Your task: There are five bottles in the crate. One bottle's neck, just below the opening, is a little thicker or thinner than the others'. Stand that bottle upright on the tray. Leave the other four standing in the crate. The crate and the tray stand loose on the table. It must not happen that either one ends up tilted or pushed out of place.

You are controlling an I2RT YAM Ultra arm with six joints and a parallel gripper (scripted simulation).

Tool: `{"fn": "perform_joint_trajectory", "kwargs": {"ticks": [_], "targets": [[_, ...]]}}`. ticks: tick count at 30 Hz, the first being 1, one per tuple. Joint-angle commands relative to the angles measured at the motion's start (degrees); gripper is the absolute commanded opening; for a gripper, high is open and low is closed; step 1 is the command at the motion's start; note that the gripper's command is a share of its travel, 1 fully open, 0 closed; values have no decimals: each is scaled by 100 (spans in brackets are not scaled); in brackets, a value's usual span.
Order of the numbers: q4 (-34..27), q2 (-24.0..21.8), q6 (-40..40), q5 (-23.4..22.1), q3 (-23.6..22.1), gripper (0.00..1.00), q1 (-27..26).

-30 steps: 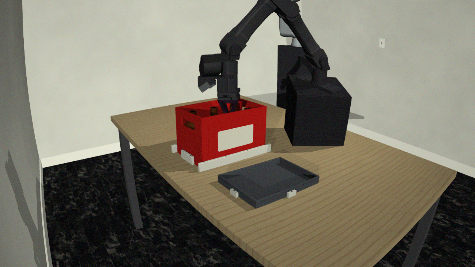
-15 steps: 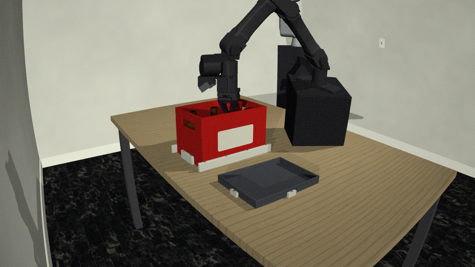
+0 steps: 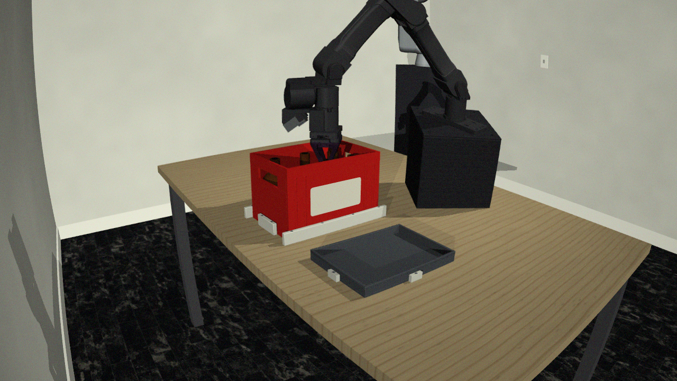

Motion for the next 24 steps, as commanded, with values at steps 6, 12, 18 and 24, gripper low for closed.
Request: {"fn": "perform_joint_trajectory", "kwargs": {"ticks": [6,12,18,24], "targets": [[22,-79,16,39,5,0,22],[22,-79,16,39,5,0,22],[21,-79,15,39,5,61,22],[21,-79,15,39,5,61,22]]}}
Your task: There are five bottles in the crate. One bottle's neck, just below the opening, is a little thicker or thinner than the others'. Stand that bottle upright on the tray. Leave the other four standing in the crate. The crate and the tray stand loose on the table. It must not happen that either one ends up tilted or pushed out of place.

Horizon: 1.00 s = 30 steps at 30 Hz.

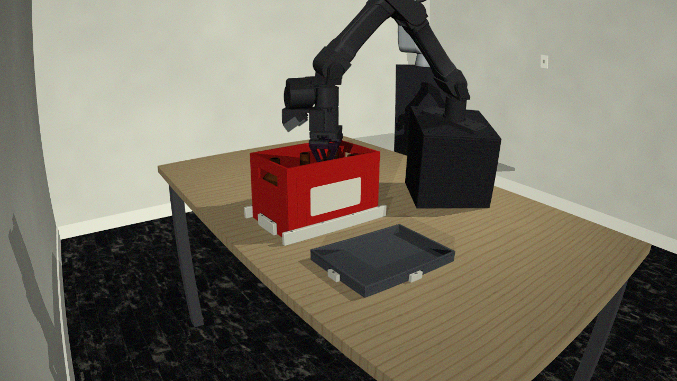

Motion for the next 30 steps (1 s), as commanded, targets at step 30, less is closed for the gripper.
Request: {"fn": "perform_joint_trajectory", "kwargs": {"ticks": [30], "targets": [[-62,-164,8,38,33,61,14]]}}
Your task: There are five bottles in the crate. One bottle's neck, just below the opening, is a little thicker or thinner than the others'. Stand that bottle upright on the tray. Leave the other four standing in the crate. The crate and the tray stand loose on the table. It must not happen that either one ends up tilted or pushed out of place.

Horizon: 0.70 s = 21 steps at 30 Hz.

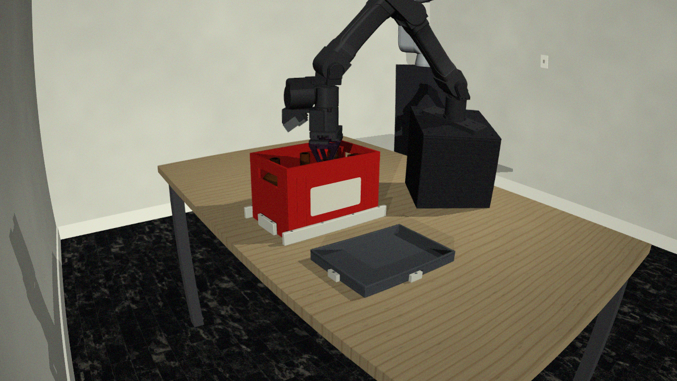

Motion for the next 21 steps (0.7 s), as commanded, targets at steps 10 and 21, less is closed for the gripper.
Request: {"fn": "perform_joint_trajectory", "kwargs": {"ticks": [10,21], "targets": [[-260,-314,-57,29,173,61,-85],[-883,-732,-143,12,372,61,-171]]}}
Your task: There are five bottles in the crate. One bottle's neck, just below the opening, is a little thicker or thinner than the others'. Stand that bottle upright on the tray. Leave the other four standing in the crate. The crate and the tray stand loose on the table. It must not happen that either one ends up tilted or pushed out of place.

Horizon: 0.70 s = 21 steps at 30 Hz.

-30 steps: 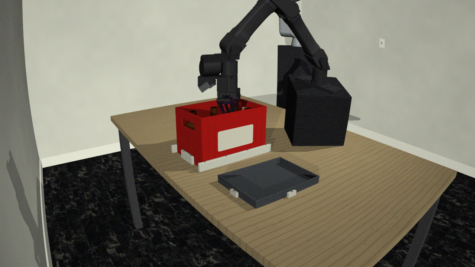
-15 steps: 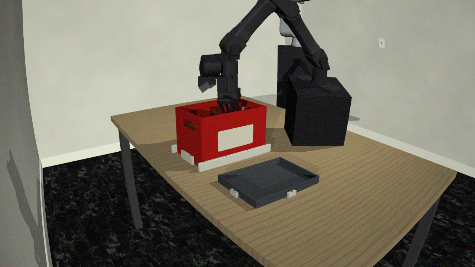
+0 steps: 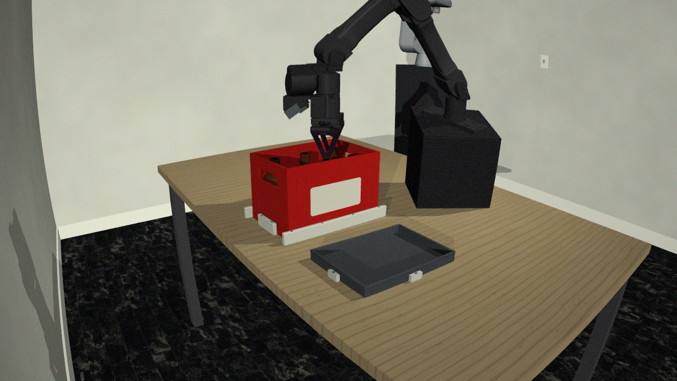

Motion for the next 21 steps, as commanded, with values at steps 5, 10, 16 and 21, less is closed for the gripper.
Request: {"fn": "perform_joint_trajectory", "kwargs": {"ticks": [5,10,16,21], "targets": [[-493,-388,-96,1,359,61,-146],[-754,-521,-131,-5,482,61,-180],[-955,-604,-158,-11,592,61,-206],[-1003,-617,-160,-12,623,61,-212]]}}
